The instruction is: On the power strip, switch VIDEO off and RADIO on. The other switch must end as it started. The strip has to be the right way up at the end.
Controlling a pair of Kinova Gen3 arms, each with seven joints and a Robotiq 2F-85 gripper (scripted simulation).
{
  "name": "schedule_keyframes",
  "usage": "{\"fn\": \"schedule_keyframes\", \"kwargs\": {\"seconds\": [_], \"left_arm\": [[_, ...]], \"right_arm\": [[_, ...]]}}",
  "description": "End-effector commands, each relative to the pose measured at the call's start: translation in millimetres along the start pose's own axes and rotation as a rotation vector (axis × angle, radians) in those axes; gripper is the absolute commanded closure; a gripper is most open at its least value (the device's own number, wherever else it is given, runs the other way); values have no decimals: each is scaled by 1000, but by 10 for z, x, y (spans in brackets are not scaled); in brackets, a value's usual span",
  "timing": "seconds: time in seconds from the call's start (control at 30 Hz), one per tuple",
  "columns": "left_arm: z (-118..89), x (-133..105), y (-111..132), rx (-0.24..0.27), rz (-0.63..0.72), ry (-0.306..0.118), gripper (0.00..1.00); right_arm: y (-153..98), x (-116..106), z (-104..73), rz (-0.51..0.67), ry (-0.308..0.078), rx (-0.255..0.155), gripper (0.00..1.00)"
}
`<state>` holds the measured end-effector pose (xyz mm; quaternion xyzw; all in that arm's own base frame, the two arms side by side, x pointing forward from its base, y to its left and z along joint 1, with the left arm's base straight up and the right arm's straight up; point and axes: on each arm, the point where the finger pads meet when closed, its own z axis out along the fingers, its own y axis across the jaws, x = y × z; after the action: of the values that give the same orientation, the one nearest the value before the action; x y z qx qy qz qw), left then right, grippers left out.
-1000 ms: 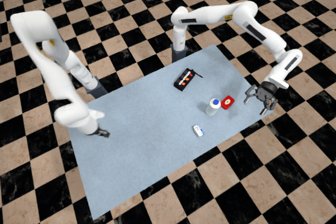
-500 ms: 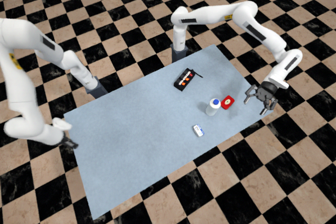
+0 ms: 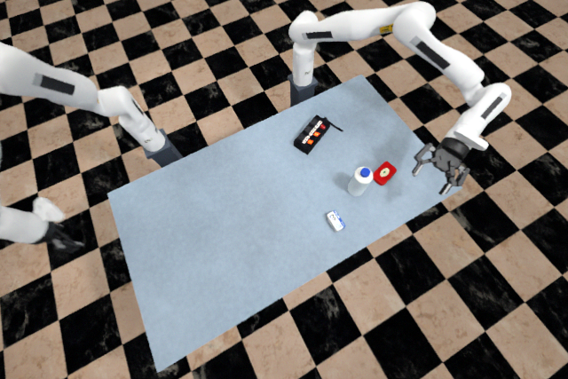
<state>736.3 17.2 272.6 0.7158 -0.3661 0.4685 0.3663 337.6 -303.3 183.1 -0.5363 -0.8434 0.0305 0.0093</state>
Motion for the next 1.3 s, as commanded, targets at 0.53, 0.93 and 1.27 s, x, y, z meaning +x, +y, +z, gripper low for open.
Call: {"fn": "schedule_keyframes", "kwargs": {"seconds": [0.53,0.93,1.27], "left_arm": [[-4,18,2,1,3,1,2],[-4,18,2,1,3,1,2],[-4,18,2,1,3,1,2]], "right_arm": [[-1979,-332,43,241,33,-33,2],[-2789,-215,53,333,34,-45,2],[-3327,-50,57,397,32,-52,2]]}}
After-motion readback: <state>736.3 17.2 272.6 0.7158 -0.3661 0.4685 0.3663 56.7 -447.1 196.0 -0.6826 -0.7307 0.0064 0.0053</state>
